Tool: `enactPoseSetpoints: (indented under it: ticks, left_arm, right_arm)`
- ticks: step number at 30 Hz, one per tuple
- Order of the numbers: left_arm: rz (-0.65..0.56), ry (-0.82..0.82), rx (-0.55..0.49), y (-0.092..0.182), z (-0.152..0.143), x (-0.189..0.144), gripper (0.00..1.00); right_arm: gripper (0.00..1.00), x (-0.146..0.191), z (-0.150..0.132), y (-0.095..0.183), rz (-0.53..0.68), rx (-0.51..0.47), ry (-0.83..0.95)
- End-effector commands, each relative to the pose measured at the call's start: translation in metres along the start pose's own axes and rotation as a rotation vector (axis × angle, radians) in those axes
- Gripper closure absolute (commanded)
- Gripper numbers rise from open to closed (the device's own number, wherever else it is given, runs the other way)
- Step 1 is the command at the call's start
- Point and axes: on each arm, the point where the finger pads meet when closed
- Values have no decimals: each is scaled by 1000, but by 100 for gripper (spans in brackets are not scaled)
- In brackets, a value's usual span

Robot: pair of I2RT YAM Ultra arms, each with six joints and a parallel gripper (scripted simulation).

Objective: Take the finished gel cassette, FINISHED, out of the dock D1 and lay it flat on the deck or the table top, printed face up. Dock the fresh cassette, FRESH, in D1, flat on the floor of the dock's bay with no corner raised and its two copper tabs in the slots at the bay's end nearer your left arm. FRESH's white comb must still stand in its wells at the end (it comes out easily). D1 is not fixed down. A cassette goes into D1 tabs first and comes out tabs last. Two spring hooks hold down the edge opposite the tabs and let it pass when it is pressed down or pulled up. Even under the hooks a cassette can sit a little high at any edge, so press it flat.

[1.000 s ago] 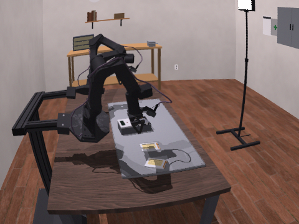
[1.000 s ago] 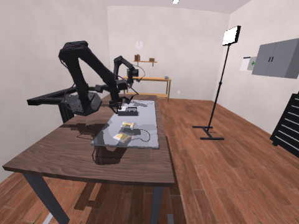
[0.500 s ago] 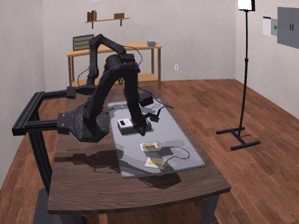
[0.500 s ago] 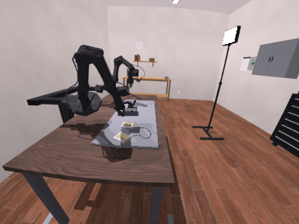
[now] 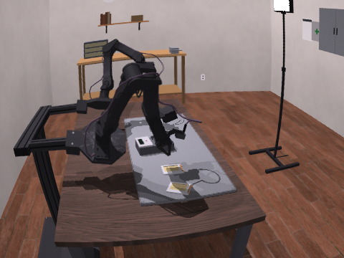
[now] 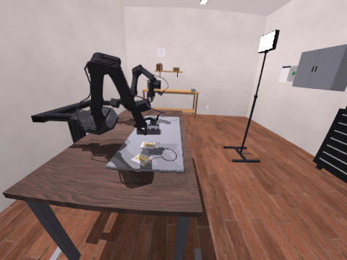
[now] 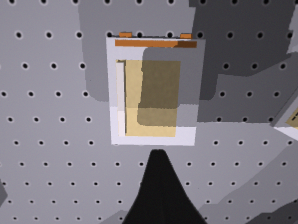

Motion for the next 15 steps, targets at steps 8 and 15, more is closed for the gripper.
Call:
enactPoseSetpoints:
  ticks: [8,15]
  left_arm:
    - [-19,26,-27,9,6,2,0]
    - [-19,26,-27,9,6,2,0]
  right_arm:
    - [100,2,-10,-9,8,4,27]
    - [2,1,-9,-9,-1,-5,8]
Point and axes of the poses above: on each arm, the point where the finger pads meet when closed, its own y axis back along the fingers, its own x axis across the jaws, z = x × y, and after that the axes turned 3 degrees about -y, right-handed
